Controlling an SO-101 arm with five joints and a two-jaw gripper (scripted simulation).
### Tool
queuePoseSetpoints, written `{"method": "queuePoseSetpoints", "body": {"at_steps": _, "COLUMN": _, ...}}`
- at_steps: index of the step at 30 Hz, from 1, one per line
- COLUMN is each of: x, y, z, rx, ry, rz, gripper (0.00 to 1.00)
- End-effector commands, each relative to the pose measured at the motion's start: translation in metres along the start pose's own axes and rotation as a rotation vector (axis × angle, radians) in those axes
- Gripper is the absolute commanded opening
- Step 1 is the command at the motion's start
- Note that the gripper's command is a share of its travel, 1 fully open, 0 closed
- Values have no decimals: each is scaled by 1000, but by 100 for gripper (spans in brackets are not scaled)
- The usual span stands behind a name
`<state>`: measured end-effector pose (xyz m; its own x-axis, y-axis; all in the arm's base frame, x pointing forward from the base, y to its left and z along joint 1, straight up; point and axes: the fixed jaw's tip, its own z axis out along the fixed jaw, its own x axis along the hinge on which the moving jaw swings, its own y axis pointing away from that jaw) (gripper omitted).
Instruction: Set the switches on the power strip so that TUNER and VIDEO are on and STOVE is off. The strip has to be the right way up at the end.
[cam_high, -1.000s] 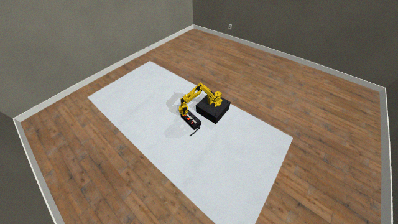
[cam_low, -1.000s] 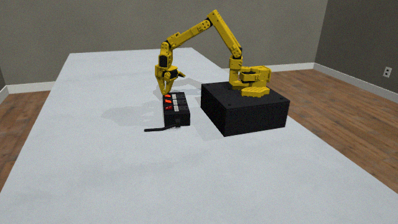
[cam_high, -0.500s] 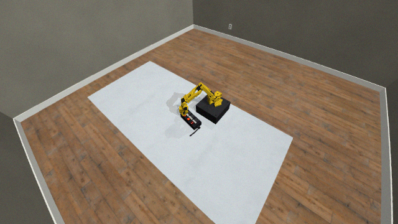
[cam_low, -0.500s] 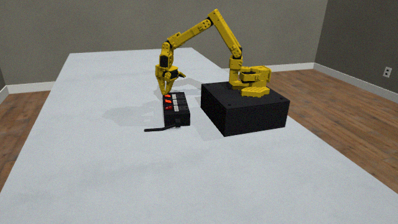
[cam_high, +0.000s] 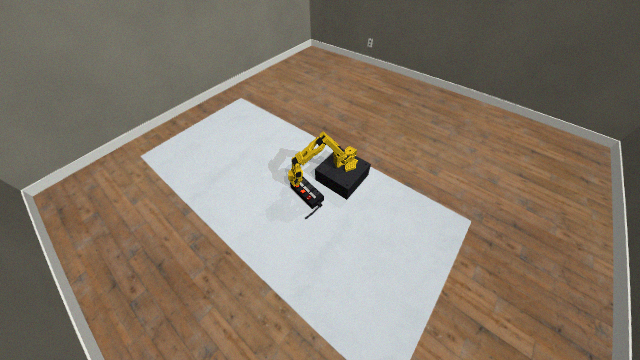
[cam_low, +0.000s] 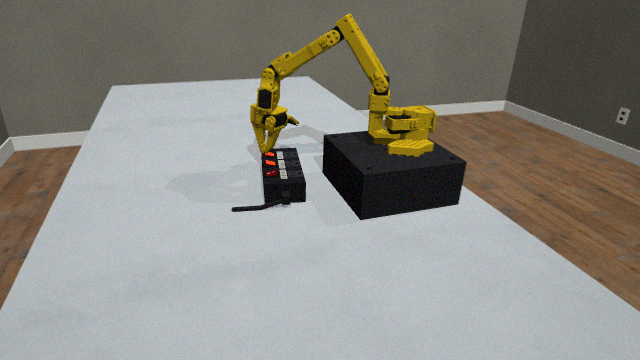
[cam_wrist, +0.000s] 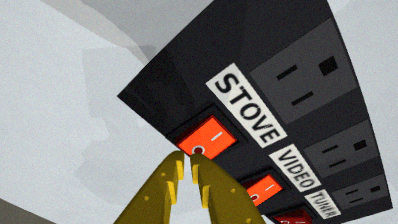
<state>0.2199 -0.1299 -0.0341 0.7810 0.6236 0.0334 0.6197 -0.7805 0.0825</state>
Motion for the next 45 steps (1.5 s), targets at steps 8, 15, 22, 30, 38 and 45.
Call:
{"method": "queuePoseSetpoints", "body": {"at_steps": 8, "x": -9, "y": -17, "z": 18, "rx": 78, "ry": -32, "rz": 0, "gripper": 0}}
{"method": "queuePoseSetpoints", "body": {"at_steps": 15, "x": -9, "y": -19, "z": 21, "rx": 78, "ry": -32, "rz": 0, "gripper": 0}}
{"method": "queuePoseSetpoints", "body": {"at_steps": 22, "x": -9, "y": -20, "z": 21, "rx": 78, "ry": -32, "rz": 0, "gripper": 0}}
{"method": "queuePoseSetpoints", "body": {"at_steps": 30, "x": -11, "y": -22, "z": 24, "rx": 78, "ry": -32, "rz": 0, "gripper": 0}}
{"method": "queuePoseSetpoints", "body": {"at_steps": 38, "x": -11, "y": -23, "z": 24, "rx": 78, "ry": -32, "rz": 0, "gripper": 0}}
{"method": "queuePoseSetpoints", "body": {"at_steps": 45, "x": -12, "y": -25, "z": 27, "rx": 78, "ry": -32, "rz": 1, "gripper": 0}}
